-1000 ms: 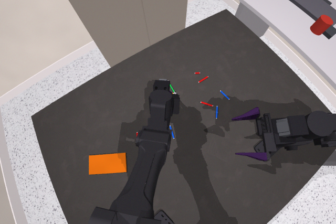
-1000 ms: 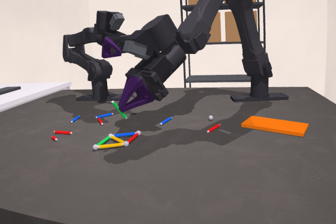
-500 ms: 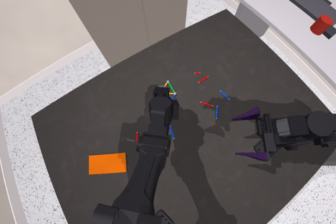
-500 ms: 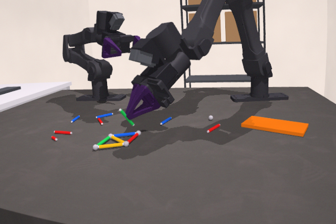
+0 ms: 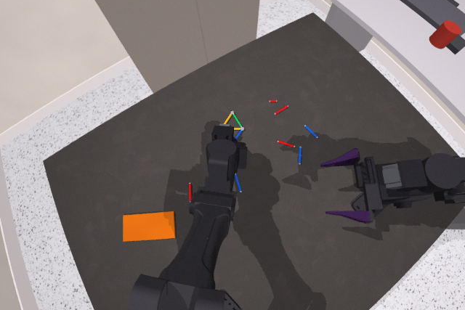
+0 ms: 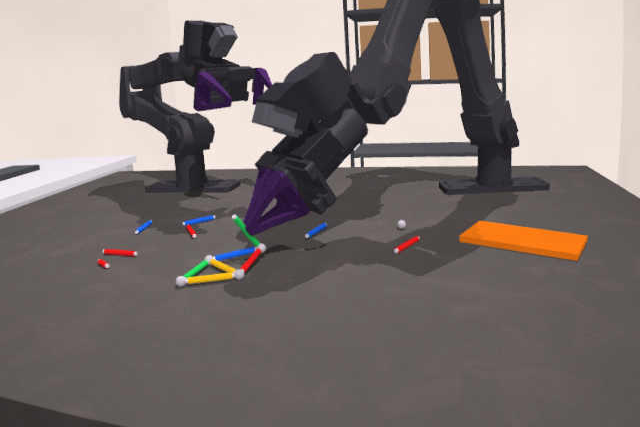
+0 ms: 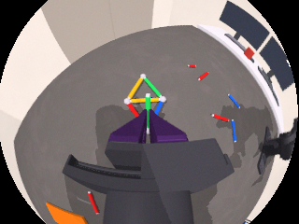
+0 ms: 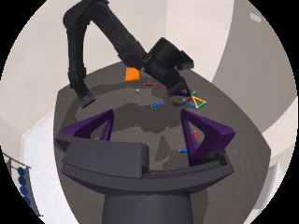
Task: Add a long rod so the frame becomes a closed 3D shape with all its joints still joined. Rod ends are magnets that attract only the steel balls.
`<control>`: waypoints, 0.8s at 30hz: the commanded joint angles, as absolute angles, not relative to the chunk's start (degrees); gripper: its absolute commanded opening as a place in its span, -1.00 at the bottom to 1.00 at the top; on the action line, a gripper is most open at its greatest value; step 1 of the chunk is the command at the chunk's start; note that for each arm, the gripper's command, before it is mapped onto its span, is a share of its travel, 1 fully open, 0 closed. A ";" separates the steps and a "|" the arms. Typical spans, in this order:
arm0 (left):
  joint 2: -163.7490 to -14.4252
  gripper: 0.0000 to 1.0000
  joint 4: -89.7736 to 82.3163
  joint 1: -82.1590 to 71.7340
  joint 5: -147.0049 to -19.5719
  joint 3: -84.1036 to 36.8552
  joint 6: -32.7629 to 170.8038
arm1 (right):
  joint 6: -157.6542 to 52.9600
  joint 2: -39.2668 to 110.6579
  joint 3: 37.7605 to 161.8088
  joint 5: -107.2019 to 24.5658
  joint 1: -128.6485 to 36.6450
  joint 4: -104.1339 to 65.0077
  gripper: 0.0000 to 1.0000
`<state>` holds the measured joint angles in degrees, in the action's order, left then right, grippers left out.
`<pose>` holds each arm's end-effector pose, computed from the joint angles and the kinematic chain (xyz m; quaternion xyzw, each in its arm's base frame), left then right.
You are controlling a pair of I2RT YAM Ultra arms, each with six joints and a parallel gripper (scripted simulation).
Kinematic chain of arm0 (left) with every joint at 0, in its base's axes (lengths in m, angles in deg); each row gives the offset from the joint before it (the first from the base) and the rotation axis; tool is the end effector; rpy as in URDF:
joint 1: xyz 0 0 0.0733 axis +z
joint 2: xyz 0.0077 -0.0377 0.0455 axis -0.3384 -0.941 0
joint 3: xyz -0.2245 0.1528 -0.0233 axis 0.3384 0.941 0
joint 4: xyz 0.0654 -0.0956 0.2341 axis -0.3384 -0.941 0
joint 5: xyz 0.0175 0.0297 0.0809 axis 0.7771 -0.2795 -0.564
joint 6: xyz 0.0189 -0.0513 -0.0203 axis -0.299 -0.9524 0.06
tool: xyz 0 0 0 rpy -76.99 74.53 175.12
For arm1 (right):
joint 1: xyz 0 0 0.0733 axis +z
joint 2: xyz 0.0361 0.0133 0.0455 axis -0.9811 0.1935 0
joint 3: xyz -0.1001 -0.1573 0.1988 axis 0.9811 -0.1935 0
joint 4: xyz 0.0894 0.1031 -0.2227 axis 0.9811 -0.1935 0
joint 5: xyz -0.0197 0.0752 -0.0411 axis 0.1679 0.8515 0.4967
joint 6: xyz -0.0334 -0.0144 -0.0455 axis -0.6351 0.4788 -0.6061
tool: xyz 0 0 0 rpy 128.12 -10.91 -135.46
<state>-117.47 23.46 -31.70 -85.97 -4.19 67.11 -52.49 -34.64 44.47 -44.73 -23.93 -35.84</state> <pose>0.2447 -0.3056 0.1209 0.3582 0.8077 -0.2156 0.4158 0.0633 0.0931 0.2250 -0.3755 0.7104 0.2801 0.5252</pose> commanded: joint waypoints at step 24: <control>-117.10 -1.00 23.77 -31.70 -85.97 -4.43 67.10 | -54.38 4.02 72.04 -43.96 -41.34 -39.76 1.00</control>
